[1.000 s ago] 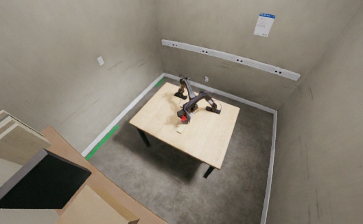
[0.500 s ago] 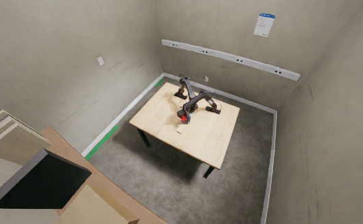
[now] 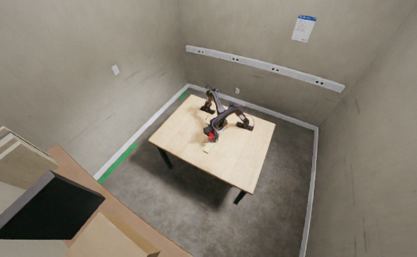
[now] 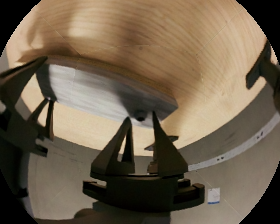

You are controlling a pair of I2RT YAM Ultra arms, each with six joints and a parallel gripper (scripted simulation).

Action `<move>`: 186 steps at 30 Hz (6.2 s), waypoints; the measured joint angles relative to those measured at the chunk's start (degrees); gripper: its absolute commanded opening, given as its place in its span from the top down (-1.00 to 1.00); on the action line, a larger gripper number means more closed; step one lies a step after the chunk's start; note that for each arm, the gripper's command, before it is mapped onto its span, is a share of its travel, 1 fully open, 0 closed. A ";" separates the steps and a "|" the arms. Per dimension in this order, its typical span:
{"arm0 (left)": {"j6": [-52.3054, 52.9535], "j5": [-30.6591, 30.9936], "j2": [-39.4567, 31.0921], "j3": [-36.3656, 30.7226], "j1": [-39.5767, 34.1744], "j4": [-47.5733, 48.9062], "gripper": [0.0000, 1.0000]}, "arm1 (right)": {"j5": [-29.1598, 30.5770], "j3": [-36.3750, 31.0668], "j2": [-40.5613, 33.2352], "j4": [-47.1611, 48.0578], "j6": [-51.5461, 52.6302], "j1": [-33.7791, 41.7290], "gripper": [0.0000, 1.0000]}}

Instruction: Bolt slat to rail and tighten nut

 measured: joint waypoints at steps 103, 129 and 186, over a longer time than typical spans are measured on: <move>0.00 0.00 0.00 0.00 0.00 0.00 -0.45 | 0.96 0.02 0.00 -0.74 -170.31 0.00 0.69; 0.00 0.00 0.00 0.00 0.00 0.00 -0.45 | 1.11 0.02 0.00 -0.39 -170.31 0.00 0.75; 0.00 0.00 0.00 0.00 0.00 0.00 -0.45 | 0.48 0.00 0.02 -0.42 -72.00 0.00 0.75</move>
